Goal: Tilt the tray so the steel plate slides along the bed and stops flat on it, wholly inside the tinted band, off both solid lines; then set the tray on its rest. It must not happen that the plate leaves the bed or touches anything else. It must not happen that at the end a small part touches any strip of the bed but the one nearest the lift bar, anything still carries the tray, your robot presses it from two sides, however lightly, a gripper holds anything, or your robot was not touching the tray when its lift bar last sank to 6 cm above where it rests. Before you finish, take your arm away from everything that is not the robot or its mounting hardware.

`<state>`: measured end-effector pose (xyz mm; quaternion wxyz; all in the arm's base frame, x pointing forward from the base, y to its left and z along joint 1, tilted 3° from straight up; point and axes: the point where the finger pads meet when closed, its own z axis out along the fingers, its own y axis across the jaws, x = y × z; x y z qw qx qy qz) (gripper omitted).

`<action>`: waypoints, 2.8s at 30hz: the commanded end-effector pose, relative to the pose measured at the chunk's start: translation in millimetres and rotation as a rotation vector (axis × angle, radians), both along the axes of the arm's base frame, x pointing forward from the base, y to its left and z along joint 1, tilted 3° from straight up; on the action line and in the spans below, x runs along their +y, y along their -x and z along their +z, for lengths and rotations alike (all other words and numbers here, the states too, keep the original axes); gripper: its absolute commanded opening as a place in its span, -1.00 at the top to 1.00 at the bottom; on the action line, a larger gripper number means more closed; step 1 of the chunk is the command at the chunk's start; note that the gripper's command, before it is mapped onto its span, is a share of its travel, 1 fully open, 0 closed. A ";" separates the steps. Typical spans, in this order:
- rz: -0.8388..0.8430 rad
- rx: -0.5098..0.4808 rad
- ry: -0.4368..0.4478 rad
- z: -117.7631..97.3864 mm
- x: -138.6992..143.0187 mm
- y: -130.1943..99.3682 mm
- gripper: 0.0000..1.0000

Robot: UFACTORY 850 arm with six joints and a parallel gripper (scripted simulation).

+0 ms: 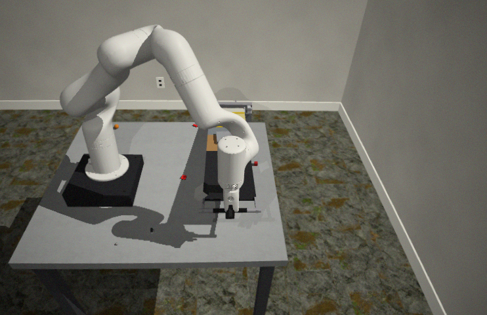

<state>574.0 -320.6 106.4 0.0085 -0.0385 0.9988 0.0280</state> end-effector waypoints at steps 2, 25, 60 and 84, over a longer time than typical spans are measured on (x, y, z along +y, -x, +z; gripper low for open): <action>0.000 -0.002 0.001 -1.5 -0.8 -1.0 1.00; 0.000 -0.002 0.001 -2.0 -0.9 -1.0 1.00; 0.000 -0.002 0.001 -8.5 -1.5 -1.2 1.00; 0.000 -0.002 0.001 61.7 8.2 1.0 1.00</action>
